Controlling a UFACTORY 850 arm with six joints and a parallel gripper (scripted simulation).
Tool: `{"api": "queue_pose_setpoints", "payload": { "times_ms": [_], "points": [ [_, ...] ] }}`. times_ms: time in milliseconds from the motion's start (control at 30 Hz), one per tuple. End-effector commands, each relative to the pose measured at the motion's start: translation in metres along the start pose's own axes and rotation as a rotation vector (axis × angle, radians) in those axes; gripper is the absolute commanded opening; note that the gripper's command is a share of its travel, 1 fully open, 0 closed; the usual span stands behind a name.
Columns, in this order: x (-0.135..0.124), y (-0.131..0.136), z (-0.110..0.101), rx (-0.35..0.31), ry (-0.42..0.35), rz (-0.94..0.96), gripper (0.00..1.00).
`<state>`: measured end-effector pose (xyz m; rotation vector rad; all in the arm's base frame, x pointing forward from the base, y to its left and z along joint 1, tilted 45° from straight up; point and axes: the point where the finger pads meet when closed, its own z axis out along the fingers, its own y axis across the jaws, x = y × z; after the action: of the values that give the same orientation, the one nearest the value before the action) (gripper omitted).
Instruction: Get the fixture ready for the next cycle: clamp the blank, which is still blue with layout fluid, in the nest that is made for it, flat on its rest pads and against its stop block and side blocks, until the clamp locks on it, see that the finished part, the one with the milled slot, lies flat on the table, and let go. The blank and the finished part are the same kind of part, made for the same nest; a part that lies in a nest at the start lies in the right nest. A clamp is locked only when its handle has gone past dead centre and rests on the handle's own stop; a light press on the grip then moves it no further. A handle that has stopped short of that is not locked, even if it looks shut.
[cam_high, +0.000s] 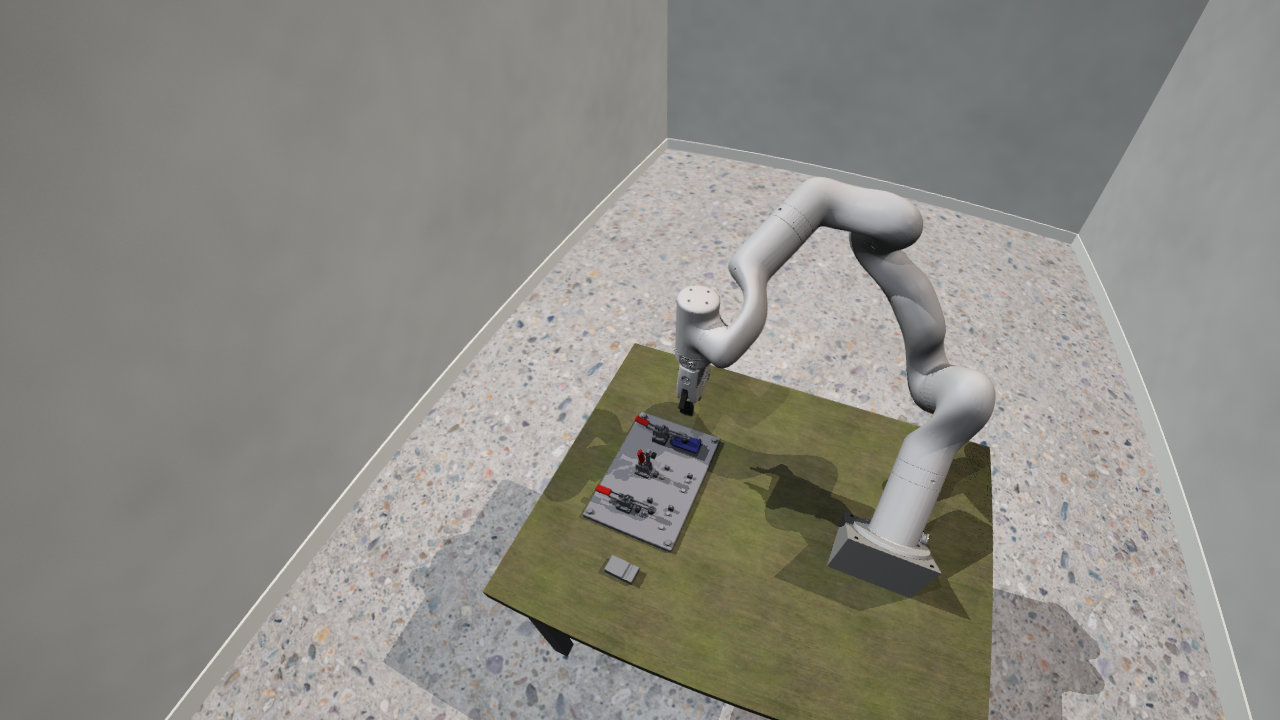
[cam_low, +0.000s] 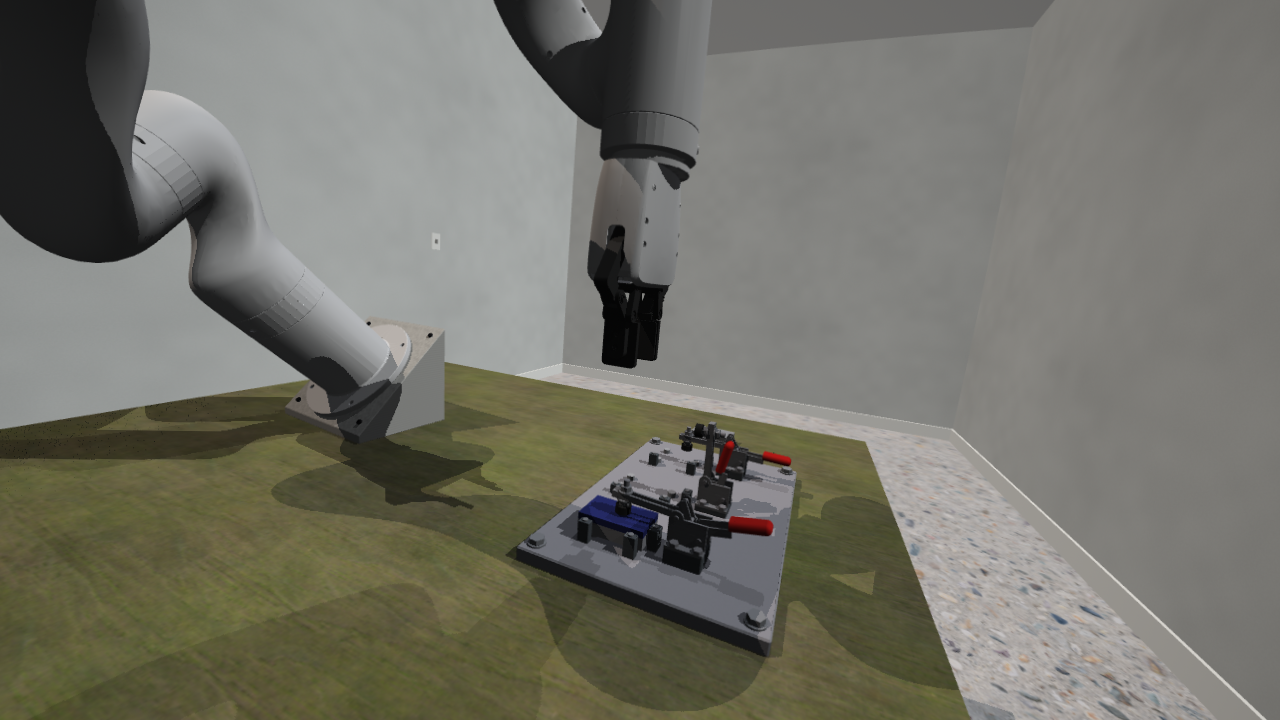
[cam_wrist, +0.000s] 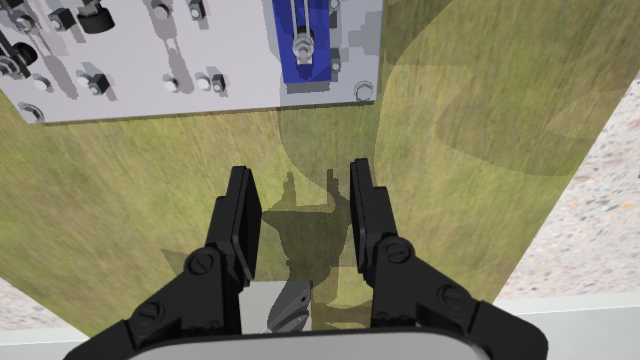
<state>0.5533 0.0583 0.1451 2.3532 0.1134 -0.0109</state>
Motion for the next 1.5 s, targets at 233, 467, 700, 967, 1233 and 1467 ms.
{"api": "queue_pose_setpoints", "payload": {
  "times_ms": [233, 467, 700, 967, 1233, 1467],
  "points": [
    [0.0, 0.0, 0.041, 0.0, 0.001, 0.0, 0.47],
    [0.001, 0.0, 0.059, 0.0, 0.001, 0.0, 0.47],
    [0.036, 0.0, 0.059, 0.0, 0.001, 0.0, 0.47],
    [0.098, 0.0, 0.059, 0.0, 0.001, 0.0, 0.47],
    [0.127, 0.0, 0.059, 0.0, 0.001, 0.0, 0.47],
    [0.127, 0.0, 0.064, 0.0, 0.001, 0.0, 0.47]
  ]
}}
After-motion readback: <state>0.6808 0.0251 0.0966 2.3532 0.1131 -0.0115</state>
